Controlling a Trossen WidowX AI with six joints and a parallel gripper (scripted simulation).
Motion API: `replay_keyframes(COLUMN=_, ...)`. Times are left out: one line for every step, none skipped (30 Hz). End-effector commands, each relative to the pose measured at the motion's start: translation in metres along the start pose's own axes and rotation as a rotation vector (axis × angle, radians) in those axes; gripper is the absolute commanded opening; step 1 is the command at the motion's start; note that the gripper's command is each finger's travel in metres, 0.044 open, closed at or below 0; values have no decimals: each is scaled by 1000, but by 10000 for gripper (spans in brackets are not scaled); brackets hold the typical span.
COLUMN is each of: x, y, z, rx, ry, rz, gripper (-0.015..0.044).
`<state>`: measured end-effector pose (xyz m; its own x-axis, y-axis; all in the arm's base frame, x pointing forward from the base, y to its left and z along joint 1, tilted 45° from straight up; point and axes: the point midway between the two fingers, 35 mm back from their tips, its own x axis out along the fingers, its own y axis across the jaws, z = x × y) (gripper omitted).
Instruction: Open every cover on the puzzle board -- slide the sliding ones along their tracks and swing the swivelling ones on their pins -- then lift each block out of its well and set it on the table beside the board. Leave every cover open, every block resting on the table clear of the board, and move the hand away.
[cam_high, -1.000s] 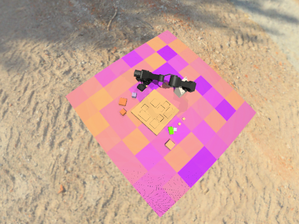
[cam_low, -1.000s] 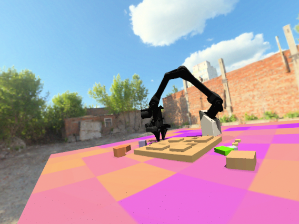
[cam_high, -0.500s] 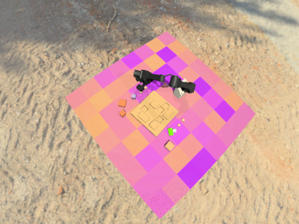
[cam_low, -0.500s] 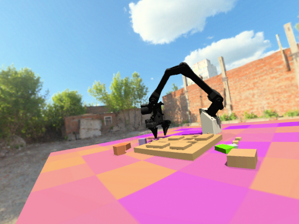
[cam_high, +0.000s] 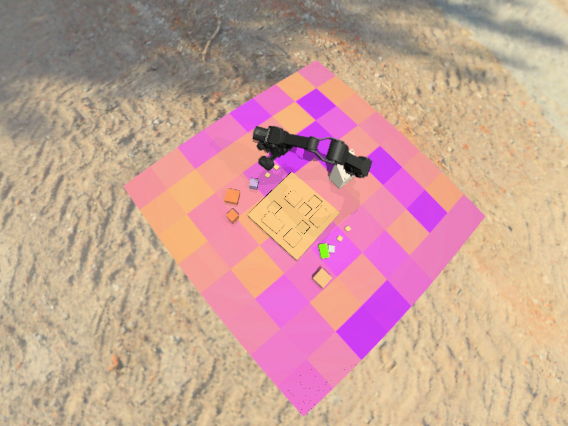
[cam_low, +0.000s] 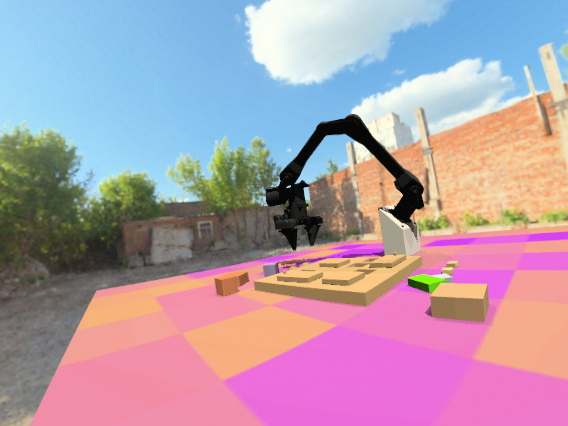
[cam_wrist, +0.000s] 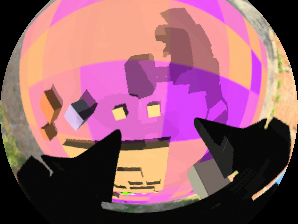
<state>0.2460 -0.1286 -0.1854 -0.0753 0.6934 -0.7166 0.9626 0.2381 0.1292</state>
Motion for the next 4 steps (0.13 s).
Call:
replay_keyframes(x=-15, y=0, z=0, rx=-6, ry=-4, rz=-1, gripper=440)
replay_keyframes(x=-18, y=0, z=0, rx=-7, ry=-3, rz=-1, gripper=440)
replay_keyframes(x=-20, y=0, z=0, rx=-7, ry=-3, rz=-1, gripper=440)
replay_keyframes(x=-20, y=0, z=0, rx=-7, ry=-3, rz=-1, gripper=440)
